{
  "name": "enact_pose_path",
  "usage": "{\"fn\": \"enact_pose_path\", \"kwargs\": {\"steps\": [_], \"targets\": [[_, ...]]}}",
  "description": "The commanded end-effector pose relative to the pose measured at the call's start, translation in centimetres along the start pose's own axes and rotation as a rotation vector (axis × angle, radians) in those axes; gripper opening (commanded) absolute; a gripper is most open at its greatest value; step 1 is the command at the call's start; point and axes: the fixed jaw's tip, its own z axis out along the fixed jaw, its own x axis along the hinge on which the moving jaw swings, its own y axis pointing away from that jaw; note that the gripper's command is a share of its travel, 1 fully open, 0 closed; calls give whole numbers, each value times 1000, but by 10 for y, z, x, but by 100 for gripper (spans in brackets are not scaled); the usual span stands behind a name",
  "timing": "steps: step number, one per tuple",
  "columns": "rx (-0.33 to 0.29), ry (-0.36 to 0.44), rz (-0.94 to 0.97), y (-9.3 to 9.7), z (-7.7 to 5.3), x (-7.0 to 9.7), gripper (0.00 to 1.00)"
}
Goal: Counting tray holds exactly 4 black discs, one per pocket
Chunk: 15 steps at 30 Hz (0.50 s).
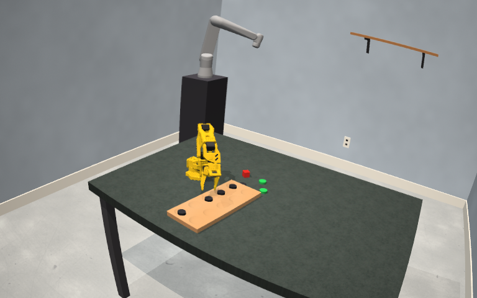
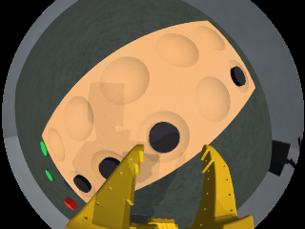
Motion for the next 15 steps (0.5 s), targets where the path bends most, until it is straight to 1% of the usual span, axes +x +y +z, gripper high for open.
{"fn": "enact_pose_path", "kwargs": {"steps": [1, 9, 15], "targets": [[-3, -54, 0, 1, -8, -12, 27], [-3, -60, 0, 1, -9, -12, 27], [-3, -89, 0, 1, -13, -17, 27]]}}
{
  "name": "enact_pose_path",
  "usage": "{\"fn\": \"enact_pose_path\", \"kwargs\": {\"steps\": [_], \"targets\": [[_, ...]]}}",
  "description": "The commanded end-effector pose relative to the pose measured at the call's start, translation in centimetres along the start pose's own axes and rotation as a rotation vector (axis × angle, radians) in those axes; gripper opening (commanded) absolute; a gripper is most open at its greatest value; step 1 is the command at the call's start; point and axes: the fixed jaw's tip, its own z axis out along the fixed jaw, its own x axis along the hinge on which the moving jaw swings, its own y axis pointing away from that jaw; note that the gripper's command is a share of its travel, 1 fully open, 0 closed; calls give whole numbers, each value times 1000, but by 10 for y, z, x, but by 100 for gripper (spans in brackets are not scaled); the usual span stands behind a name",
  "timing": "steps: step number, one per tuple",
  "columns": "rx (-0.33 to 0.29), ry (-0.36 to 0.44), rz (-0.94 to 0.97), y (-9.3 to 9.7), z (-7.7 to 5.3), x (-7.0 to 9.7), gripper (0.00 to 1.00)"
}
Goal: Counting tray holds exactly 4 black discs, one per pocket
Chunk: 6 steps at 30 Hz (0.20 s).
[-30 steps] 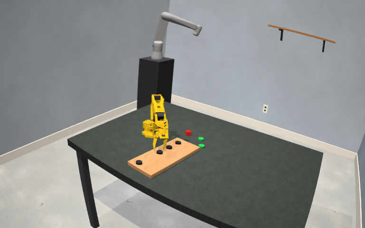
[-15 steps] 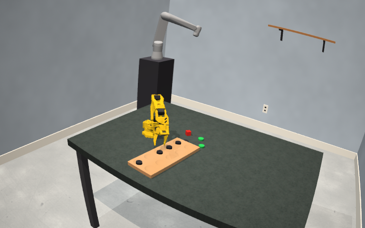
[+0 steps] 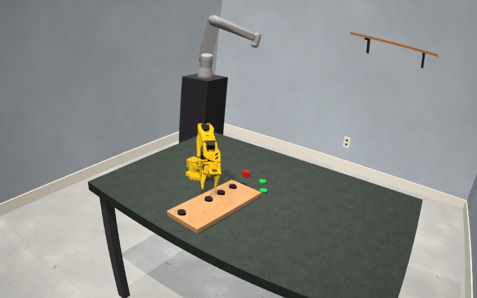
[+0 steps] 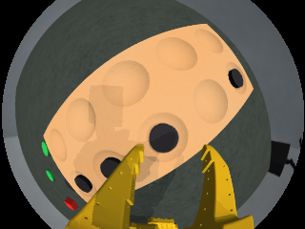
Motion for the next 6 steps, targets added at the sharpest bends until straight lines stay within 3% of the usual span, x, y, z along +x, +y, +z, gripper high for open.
{"fn": "enact_pose_path", "kwargs": {"steps": [1, 6], "targets": [[-3, -78, 1, 1, -10, -15, 27], [-3, -130, 1, 1, -18, -23, 27]]}}
